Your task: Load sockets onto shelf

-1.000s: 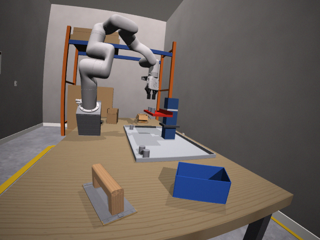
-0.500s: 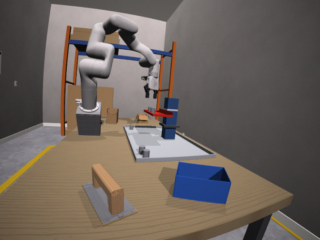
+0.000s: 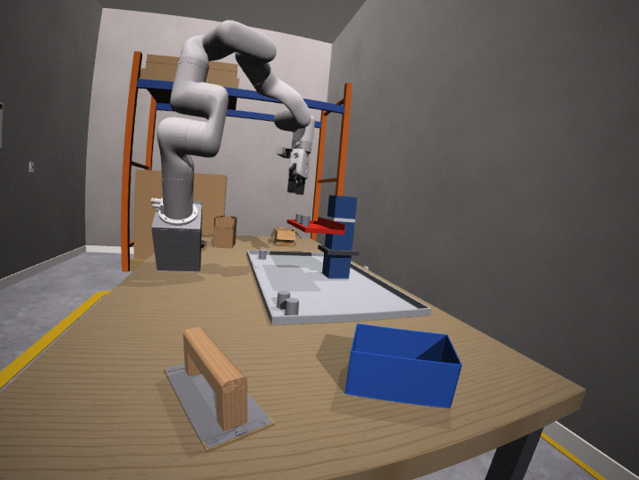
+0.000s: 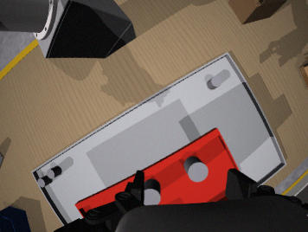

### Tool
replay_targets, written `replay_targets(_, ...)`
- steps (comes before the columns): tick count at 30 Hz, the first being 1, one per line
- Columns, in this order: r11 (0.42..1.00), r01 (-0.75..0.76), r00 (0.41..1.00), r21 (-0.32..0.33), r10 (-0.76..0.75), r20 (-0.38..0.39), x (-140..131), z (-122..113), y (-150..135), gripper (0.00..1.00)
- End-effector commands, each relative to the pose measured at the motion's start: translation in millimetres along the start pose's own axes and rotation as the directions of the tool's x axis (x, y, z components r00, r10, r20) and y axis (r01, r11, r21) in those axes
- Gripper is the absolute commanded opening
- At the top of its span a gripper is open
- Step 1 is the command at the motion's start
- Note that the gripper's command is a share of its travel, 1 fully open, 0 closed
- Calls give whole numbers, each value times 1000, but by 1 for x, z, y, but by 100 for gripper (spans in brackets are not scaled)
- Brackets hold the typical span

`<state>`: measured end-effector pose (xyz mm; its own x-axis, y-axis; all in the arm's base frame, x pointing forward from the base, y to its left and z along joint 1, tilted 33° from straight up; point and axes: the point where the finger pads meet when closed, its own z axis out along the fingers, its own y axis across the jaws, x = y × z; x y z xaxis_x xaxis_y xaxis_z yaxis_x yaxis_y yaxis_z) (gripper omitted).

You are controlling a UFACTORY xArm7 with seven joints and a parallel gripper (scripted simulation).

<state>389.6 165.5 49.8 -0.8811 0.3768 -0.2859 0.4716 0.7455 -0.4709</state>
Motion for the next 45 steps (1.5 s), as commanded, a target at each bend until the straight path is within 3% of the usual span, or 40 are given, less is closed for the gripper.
replay_targets(1, 975, 222, 975, -3, -222, -14, 7, -4, -14, 100)
replay_targets(4, 949, 316, 948, -3, -316, -18, 10, -5, -21, 100)
replay_targets(5, 911, 412, 911, -3, -412, -22, 14, -6, -27, 100)
replay_targets(7, 911, 412, 911, -3, -412, -22, 14, -6, -27, 100)
replay_targets(8, 862, 507, 862, -4, -507, -26, 17, -6, -34, 100)
replay_targets(9, 862, 507, 862, -4, -507, -26, 17, -6, -34, 100)
replay_targets(10, 801, 598, 801, -6, -598, -28, 21, -7, -41, 100)
replay_targets(11, 801, 598, 801, -6, -598, -28, 21, -7, -41, 100)
replay_targets(12, 730, 684, 729, -9, -684, -29, 24, -7, -47, 100)
replay_targets(13, 730, 684, 729, -9, -684, -29, 24, -7, -47, 100)
replay_targets(14, 648, 761, 648, -11, -761, -28, 28, -8, -54, 100)
replay_targets(16, 648, 761, 648, -11, -761, -28, 28, -8, -54, 100)
replay_targets(17, 559, 829, 559, -13, -829, -27, 31, -8, -60, 100)
replay_targets(18, 559, 829, 559, -13, -829, -27, 31, -8, -60, 100)
replay_targets(19, 464, 886, 463, -15, -886, -24, 34, -8, -66, 100)
replay_targets(20, 464, 886, 463, -15, -886, -24, 34, -8, -66, 100)
replay_targets(21, 365, 931, 364, -15, -931, -20, 37, -8, -71, 100)
replay_targets(24, 365, 931, 364, -15, -931, -20, 37, -8, -71, 100)
replay_targets(26, 165, 986, 165, -12, -986, -10, 43, -8, -81, 100)
replay_targets(28, 165, 986, 165, -12, -986, -10, 43, -8, -81, 100)
replay_targets(29, 69, 998, 69, -9, -998, -5, 45, -8, -86, 100)
replay_targets(30, 69, 998, 69, -9, -998, -5, 45, -8, -86, 100)
replay_targets(31, -22, 1000, -22, -5, -1000, -1, 48, -8, -90, 100)
replay_targets(32, -22, 1000, -22, -5, -1000, -1, 48, -8, -90, 100)
replay_targets(33, -106, 994, -106, 1, -994, 3, 50, -8, -93, 100)
replay_targets(34, -106, 994, -106, 1, -994, 3, 50, -8, -93, 100)
replay_targets(36, -251, 968, -251, 13, -968, 9, 53, -8, -99, 100)
replay_targets(37, -251, 968, -251, 13, -968, 9, 53, -8, -99, 100)
replay_targets(39, -361, 932, -361, 25, -932, 12, 56, -8, -104, 100)
replay_targets(41, -361, 932, -361, 25, -932, 12, 56, -8, -104, 100)
replay_targets(45, -483, 875, -484, 41, -875, 12, 59, -8, -108, 100)
